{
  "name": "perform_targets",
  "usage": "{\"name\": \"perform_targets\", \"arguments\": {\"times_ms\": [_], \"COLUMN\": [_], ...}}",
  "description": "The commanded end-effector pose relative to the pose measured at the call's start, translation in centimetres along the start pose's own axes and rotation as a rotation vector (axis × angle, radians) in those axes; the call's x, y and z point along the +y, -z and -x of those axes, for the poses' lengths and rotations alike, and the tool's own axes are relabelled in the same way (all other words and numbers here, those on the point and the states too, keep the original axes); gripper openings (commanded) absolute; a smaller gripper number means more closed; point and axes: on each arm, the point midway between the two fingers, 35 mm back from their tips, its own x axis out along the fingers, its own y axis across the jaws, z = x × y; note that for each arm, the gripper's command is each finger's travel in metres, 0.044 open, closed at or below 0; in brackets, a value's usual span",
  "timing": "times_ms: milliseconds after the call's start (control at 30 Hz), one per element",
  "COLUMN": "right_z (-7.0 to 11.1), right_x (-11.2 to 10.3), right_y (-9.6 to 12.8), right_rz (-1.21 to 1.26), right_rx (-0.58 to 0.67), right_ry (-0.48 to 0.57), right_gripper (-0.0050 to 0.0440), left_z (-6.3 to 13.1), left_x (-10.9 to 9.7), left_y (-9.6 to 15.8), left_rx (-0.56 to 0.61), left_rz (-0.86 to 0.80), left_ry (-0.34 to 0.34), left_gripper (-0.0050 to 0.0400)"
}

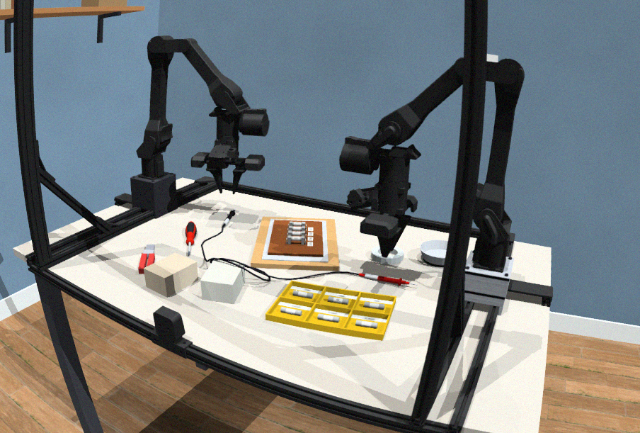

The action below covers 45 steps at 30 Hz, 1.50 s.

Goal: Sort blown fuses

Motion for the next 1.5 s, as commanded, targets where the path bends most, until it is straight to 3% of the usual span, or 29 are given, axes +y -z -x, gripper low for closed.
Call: {"name": "perform_targets", "arguments": {"times_ms": [0,100,400,700,1467], "right_z": [0.5,0.5,0.5,0.5,0.5], "right_x": [0.0,0.0,0.0,0.0,0.0], "right_y": [-0.5,-0.5,-0.5,-0.5,-0.5], "right_rz": [-0.003,-0.003,-0.003,-0.003,-0.003], "right_rx": [-0.023,-0.023,-0.023,-0.023,-0.023], "right_ry": [-0.001,-0.001,-0.001,-0.001,-0.001], "right_gripper": [0.0154,0.0154,0.0154,0.0154,0.0154], "left_z": [0.4,0.4,-3.7,-3.5,-6.0], "left_x": [0.4,0.4,0.0,0.5,0.0], "left_y": [-0.1,-0.1,-0.1,-0.1,-0.1], "left_rx": [-0.002,-0.002,0.001,-0.002,0.001], "left_rz": [-0.011,-0.011,-0.014,-0.011,-0.014], "left_ry": [-0.021,-0.021,-0.003,-0.021,-0.003], "left_gripper": [0.0154,0.0154,0.0154,0.0154,0.0154]}}
